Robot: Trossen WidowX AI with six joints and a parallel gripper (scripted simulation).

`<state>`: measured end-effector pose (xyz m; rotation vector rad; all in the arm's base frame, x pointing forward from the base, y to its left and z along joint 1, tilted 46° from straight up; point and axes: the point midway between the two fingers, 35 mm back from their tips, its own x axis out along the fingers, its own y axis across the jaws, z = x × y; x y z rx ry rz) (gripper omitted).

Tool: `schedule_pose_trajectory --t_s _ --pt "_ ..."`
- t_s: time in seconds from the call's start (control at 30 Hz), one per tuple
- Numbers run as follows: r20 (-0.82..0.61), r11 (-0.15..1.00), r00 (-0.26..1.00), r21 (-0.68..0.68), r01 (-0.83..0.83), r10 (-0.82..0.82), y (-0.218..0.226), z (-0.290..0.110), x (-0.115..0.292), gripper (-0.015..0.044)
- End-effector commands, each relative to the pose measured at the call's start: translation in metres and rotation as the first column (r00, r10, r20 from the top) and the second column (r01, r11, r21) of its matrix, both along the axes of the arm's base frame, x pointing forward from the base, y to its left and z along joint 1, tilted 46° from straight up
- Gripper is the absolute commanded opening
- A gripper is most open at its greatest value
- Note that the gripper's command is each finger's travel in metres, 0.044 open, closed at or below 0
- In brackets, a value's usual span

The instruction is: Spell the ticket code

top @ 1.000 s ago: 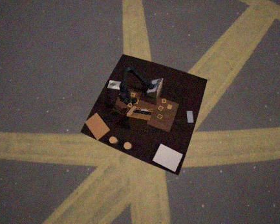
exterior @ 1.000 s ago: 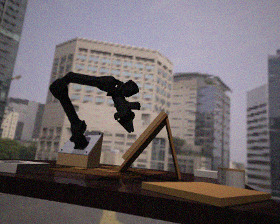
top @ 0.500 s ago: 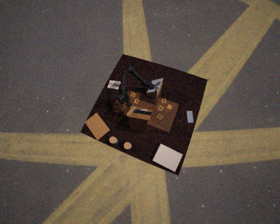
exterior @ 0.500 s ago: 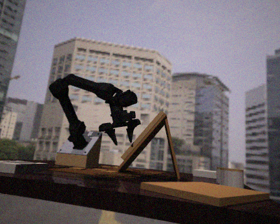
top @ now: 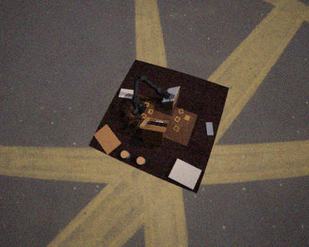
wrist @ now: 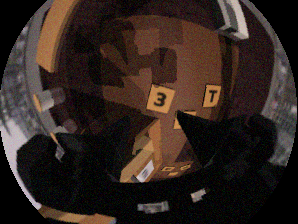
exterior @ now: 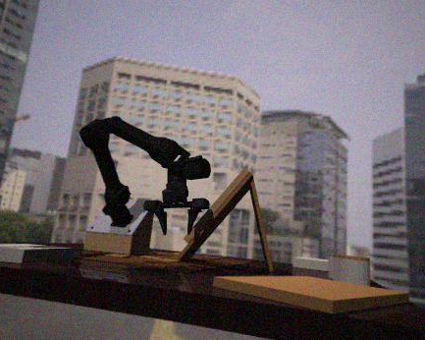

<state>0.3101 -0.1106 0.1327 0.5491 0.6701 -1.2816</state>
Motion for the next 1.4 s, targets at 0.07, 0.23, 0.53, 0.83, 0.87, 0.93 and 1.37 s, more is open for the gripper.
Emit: schedule_pose_trajectory --t_s 0.07,0.23,0.53,0.83,0.87,0.93,1.37 --pt "0.126 0.963 0.955 0.002 0.27 -0.268 -0.018 -0.017 -0.015 0.034" --pt "0.126 0.963 0.955 0.002 0.27 -0.268 -0.018 -0.016 -0.015 0.034" --pt "0.127 0.963 0.955 0.002 0.27 -0.268 -0.021 -0.018 -0.012 0.034" --pt "0.127 0.963 0.955 0.001 0.27 -0.268 -0.043 -0.038 -0.012 0.034" --pt "0.127 0.963 0.955 0.001 0.27 -0.268 -0.043 -0.038 -0.012 0.034" --pt "0.127 0.963 0.955 0.001 0.27 -0.268 -0.043 -0.038 -0.012 0.034" --pt "0.127 0.963 0.955 0.0 0.27 -0.268 -0.045 -0.039 -0.012 0.034"
